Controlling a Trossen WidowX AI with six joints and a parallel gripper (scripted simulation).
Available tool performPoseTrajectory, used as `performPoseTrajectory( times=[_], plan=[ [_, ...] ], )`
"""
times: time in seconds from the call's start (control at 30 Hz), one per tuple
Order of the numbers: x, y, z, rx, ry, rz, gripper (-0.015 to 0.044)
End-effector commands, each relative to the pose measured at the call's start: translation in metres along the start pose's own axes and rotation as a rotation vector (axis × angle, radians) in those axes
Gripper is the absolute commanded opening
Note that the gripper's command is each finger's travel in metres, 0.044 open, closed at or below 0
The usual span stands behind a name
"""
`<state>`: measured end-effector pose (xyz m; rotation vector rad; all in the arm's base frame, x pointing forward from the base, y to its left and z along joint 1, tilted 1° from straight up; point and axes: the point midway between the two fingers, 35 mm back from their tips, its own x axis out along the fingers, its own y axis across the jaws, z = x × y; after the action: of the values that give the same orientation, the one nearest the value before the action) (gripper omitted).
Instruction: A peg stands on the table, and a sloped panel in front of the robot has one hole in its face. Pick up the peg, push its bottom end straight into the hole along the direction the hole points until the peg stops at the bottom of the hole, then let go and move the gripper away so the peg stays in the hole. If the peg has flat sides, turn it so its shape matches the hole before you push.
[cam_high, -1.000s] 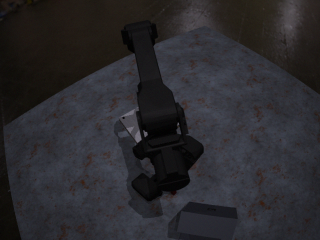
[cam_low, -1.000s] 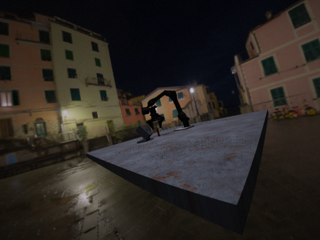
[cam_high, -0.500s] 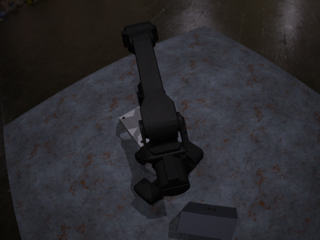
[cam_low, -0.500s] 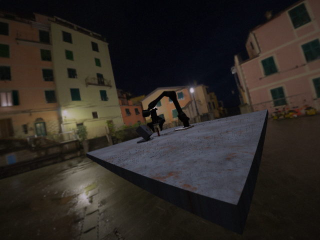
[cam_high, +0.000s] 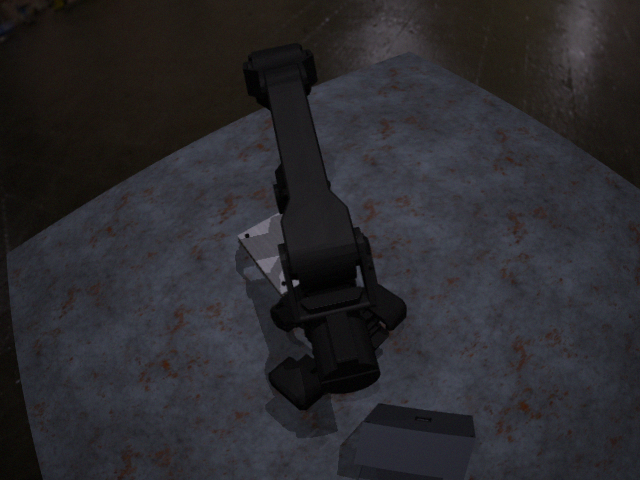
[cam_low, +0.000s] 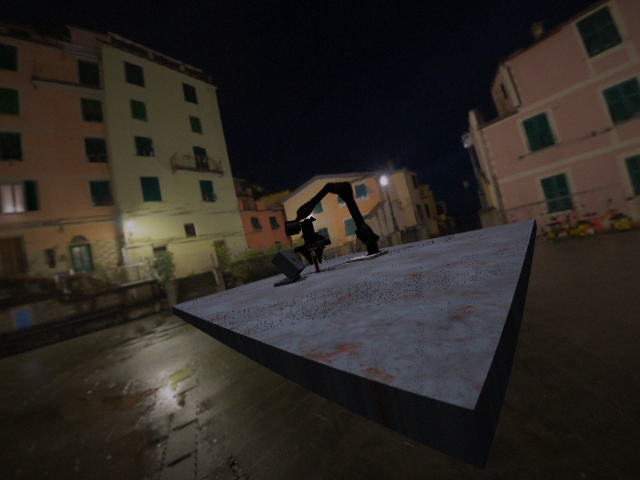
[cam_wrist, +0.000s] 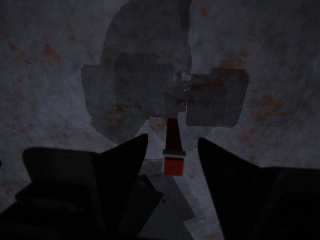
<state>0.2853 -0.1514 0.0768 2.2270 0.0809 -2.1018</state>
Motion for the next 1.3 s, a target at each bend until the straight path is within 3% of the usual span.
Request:
performPoseTrajectory(
  times=[0.0, 0.13, 0.23, 0.53, 1.27],
  plan=[
    [0.0, 0.0, 0.0, 0.0, 0.001, 0.001, 0.0125],
    [0.0, 0.0, 0.0, 0.0, 0.001, 0.001, 0.002],
    [0.0, 0.0, 0.0, 0.0, 0.001, 0.001, 0.0],
    [-0.006, 0.001, -0.001, 0.001, 0.0, 0.001, 0.0],
    [-0.08, 0.0, -0.003, 0.006, -0.004, 0.004, 0.0]
  ],
)
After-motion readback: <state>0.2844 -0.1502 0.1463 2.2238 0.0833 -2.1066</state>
